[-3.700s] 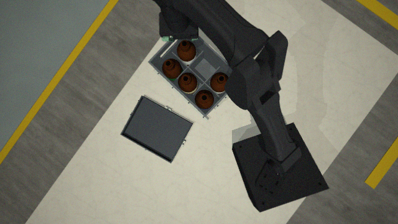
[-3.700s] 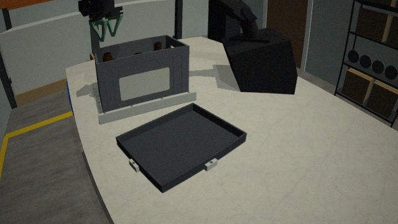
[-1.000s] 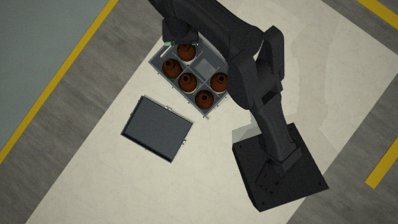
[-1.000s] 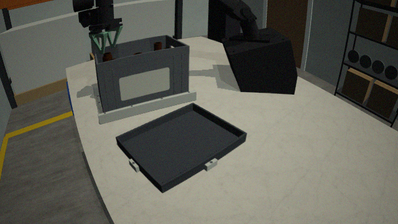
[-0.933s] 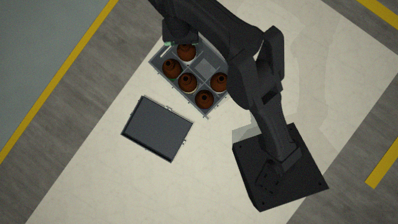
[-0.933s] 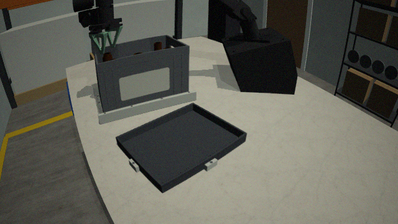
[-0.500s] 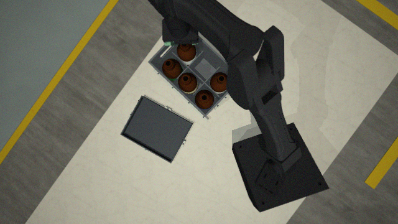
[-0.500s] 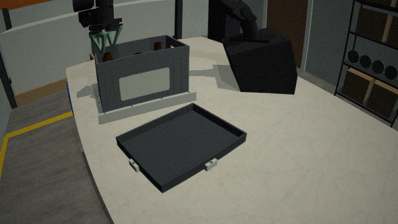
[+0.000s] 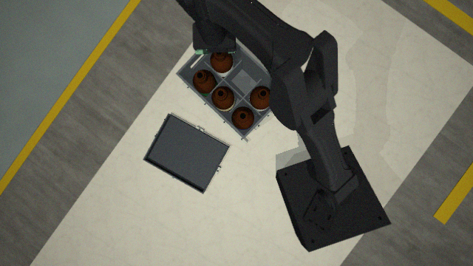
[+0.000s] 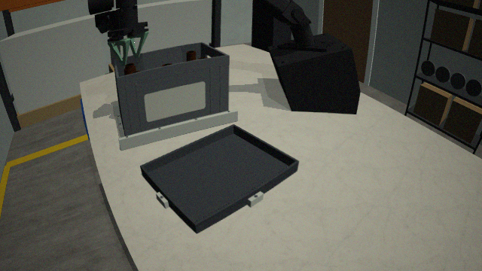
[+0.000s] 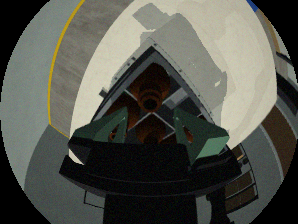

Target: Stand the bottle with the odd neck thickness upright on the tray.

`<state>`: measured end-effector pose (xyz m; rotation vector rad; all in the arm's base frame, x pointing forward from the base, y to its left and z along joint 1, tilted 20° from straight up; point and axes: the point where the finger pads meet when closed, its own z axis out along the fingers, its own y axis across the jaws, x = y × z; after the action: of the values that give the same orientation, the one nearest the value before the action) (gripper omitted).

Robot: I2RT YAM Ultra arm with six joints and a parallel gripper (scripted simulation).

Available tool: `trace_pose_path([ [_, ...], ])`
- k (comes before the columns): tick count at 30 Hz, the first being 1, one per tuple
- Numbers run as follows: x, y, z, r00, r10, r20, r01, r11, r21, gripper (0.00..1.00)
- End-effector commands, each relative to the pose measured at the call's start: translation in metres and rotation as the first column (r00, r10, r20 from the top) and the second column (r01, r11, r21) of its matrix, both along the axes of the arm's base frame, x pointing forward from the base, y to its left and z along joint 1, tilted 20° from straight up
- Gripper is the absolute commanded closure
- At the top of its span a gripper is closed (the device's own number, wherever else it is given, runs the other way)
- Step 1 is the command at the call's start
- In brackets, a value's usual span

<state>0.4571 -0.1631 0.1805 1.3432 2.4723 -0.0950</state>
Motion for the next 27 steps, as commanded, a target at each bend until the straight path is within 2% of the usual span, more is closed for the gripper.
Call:
trace_pose_path([
  [1, 0.0013, -0.0027, 0.0298, 0.997, 0.002, 0.074, 0.0, 1.0, -0.031, 0.39],
  [5, -0.0027, -0.0045, 0.0309, 0.998, -0.001, 0.06, 0.003, 1.0, -0.026, 0.39],
  [27, 0.0001, -0.0023, 0.0317, 0.998, 0.004, 0.064, -0.002, 1.0, -0.026, 0.39],
])
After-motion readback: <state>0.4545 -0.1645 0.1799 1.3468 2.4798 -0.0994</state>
